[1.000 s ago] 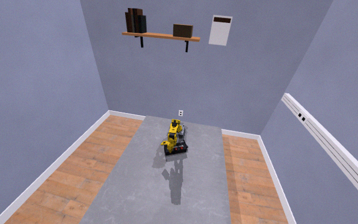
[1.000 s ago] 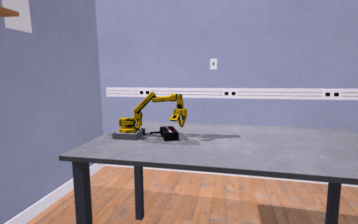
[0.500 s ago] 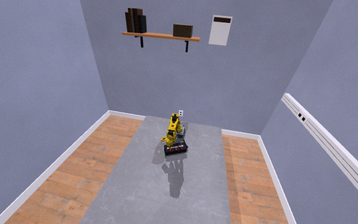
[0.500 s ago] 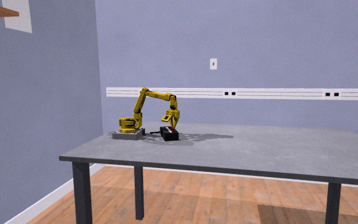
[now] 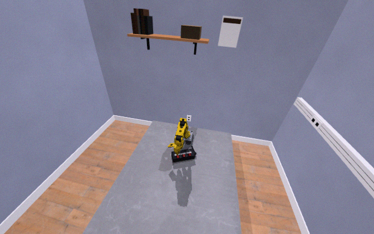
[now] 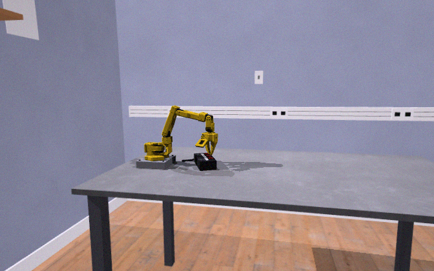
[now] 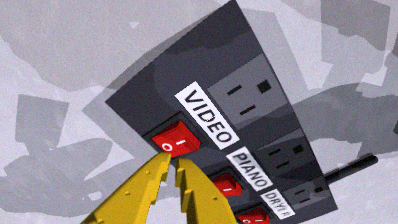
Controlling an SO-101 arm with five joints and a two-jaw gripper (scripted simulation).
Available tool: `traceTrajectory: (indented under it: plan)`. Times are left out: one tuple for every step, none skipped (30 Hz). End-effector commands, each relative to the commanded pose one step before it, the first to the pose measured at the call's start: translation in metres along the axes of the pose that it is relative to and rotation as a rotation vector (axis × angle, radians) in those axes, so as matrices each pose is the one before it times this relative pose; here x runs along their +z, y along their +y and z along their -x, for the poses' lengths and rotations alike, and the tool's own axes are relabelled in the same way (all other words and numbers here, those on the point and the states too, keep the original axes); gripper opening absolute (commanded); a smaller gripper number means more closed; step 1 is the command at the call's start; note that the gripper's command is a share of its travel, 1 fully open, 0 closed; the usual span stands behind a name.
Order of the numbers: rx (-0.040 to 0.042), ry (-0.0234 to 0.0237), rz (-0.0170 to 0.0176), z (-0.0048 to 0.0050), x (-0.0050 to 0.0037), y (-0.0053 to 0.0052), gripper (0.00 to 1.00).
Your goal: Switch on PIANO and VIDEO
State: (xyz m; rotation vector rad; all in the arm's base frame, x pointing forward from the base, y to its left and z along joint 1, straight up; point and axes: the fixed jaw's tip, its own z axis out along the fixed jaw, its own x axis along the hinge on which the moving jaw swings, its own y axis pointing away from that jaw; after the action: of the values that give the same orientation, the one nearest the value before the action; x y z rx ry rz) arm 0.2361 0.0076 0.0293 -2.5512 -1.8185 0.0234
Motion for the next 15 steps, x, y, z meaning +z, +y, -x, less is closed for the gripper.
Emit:
traceTrajectory:
  plan:
    - [-0.00156,0.00632,0.01325,0.001166,-0.002121,0.00062,0.00]
    - [0.00000,0.00000,0.00001,0.000003,-0.000007,-0.00001,0.00]
    - [0.00000,0.00000,-0.00001,0.000026,-0.000036,-0.00006,0.00]
    - [0.00001,0.00000,0.00001,0.000058,-0.000087,-0.00015,0.00]
    - [0.00001,0.00000,-0.00001,0.000098,-0.000142,-0.00025,0.00]
    - [0.00001,0.00000,0.00001,0.000134,-0.000196,-0.00034,0.00]
    - [0.00002,0.00000,-0.00001,0.000165,-0.000236,-0.00041,0.00]
    - [0.00002,0.00000,0.00001,0.000184,-0.000263,-0.00046,0.00]
    - [0.00002,0.00000,-0.00001,0.000193,-0.000269,-0.00048,0.00]
    - [0.00002,0.00000,0.00001,0.000185,-0.000258,-0.00047,0.00]
    - [0.00002,0.00000,-0.00001,0.000167,-0.000227,-0.00042,0.00]
    - [0.00001,0.00000,0.00001,0.000136,-0.000186,-0.00034,0.00]
    - [0.00001,0.00000,-0.00001,0.000100,-0.000133,-0.00025,0.00]
    - [0.00001,0.00000,0.00001,0.000060,-0.000081,-0.00015,0.00]
    - [0.00000,0.00000,-0.00001,0.000027,-0.000034,-0.00007,0.00]
